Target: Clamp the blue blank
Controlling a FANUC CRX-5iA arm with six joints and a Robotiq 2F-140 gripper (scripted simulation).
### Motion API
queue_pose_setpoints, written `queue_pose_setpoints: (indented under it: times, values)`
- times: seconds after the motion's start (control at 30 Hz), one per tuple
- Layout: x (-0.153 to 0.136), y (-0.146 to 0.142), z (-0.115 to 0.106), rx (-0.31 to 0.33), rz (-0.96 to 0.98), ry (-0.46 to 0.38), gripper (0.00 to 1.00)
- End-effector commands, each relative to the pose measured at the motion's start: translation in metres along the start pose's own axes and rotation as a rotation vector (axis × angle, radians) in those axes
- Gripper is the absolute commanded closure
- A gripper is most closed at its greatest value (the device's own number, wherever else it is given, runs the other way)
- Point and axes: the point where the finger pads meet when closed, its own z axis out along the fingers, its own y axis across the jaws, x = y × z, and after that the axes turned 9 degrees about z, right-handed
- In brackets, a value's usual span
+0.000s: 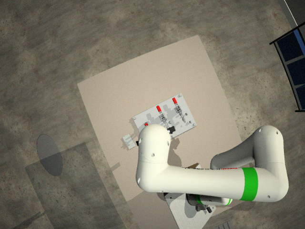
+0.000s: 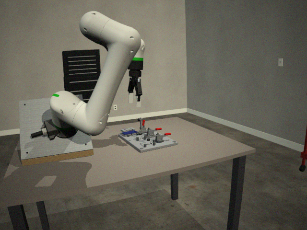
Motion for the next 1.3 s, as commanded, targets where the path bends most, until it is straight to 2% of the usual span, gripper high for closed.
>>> queue_pose_setpoints:
  times: [0.0,0.13,0.17,1.27]
  values:
    - [-0.0250,-0.0223,0.0072,0.002,-0.071,0.075,0.00]
    - [-0.0256,-0.0227,0.0074,0.002,-0.073,0.076,0.00]
    - [-0.0256,-0.0227,0.0074,0.002,-0.073,0.076,0.72]
    - [-0.0256,-0.0227,0.0074,0.002,-0.073,0.076,0.72]
